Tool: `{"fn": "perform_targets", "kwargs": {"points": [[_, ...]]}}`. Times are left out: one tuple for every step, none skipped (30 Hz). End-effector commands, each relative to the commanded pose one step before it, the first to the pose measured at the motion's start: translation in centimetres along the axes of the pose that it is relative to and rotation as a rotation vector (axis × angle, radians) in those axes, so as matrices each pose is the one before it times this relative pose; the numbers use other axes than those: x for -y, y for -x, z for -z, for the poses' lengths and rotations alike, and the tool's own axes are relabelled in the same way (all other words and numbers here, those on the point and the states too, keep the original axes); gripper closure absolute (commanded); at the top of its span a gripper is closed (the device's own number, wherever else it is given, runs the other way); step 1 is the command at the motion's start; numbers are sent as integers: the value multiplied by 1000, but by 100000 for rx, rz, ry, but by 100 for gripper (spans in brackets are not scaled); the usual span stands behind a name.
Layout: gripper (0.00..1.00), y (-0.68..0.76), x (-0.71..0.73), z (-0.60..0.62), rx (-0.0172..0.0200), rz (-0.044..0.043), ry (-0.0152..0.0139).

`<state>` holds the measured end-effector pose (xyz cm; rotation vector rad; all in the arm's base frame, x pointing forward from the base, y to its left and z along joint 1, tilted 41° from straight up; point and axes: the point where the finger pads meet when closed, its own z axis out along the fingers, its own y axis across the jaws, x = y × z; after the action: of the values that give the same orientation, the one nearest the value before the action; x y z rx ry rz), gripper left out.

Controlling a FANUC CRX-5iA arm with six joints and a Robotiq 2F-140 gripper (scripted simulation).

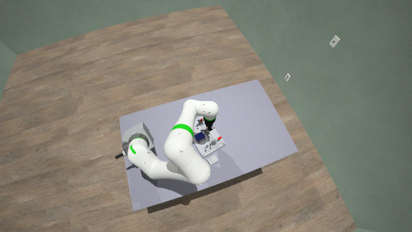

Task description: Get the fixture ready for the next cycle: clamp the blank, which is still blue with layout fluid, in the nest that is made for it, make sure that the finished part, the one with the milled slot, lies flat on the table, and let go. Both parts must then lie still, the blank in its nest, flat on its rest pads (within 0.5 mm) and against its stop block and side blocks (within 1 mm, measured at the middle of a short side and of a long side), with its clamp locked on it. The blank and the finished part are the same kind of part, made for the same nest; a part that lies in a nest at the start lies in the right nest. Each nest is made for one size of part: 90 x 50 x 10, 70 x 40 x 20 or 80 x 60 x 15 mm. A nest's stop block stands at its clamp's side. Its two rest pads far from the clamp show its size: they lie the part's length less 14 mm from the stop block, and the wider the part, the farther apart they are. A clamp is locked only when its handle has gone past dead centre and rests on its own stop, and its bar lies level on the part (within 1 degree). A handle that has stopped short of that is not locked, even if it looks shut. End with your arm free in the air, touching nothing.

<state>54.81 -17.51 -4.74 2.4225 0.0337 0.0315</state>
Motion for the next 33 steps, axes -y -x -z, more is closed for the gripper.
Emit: {"fn": "perform_targets", "kwargs": {"points": [[100, -111, 9, 15, -94, 3, -27], [100, -29, 0, 0, 0, 0, 0], [100, -31, 0, 0, 0, 0, 0], [100, -33, 0, 0, 0, 0, 0], [100, -35, 0, 1, 0, 0, 0], [100, -36, 0, 1, 0, 0, 0], [100, -38, 0, 1, 0, 0, 0], [100, -40, 0, 1, 0, 0, 0], [100, -42, 0, 1, 0, 0, 0], [100, 0, 0, 0, 0, 0, 0], [100, 0, 0, 0, 0, 0, 0], [100, -44, 0, 1, 0, 0, 0], [100, -46, 0, 1, 0, 0, 0], [100, -48, 0, 1, 0, 0, 0], [100, -50, 0, -2, 0, 0, 0], [100, -52, 0, -7, 0, 0, 0], [100, -54, 0, -7, 0, 0, 0], [100, -56, 0, -7, 0, 0, 0], [100, -57, 0, -8, 0, 0, 0], [100, -59, 0, -8, 0, 0, 0], [100, -61, 0, -8, 0, 0, 0], [100, -62, 0, -8, 0, 0, 0], [100, -64, 0, -9, 0, 0, 0], [100, -65, 0, -9, 0, 0, 0], [100, -66, 0, -9, 0, 0, 0], [100, -68, 0, -9, 0, 0, 0], [100, 0, 0, 0, 0, 0, 0], [100, 0, 0, 0, 0, 0, 0], [100, -70, 0, -20, 0, 0, 0], [100, -72, 0, -20, 0, 0, 0], [100, -73, 0, -21, 0, 0, 0], [100, -74, 0, -21, 0, 0, 0], [100, -75, 0, -22, 0, 0, 0]]}}
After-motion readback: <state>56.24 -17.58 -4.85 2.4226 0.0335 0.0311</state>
